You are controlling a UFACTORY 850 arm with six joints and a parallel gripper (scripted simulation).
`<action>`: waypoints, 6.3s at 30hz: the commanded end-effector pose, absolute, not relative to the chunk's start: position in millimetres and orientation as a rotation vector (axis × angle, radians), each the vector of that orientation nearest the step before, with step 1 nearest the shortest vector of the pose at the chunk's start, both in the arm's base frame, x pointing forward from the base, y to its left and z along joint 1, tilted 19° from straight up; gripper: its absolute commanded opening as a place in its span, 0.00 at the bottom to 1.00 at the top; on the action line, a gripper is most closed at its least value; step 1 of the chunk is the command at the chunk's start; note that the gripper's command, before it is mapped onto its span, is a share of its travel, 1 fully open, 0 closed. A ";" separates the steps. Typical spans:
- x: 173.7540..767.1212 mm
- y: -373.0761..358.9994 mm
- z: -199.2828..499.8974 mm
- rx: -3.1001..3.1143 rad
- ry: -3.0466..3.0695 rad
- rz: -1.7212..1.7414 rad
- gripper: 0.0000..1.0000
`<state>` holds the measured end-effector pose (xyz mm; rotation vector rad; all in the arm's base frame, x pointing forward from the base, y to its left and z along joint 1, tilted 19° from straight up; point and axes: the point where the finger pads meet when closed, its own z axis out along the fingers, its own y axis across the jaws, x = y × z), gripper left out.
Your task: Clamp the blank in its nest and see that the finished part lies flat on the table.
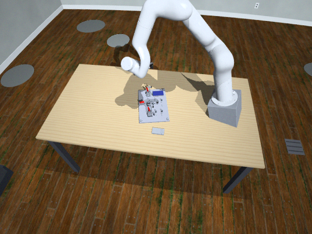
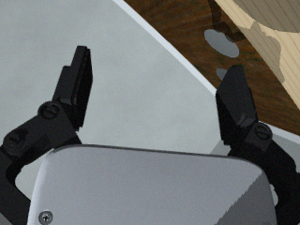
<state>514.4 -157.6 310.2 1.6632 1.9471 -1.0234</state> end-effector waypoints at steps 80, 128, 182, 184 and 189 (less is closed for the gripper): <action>458.7 -153.7 226.9 2.770 0.868 -0.007 1.00; 454.0 -168.9 225.2 2.948 0.076 0.431 0.47; 454.4 -167.7 223.4 2.954 0.081 0.433 0.47; 454.4 -167.7 223.4 2.954 0.081 0.433 0.47; 456.3 -168.7 217.4 2.953 0.081 0.433 0.47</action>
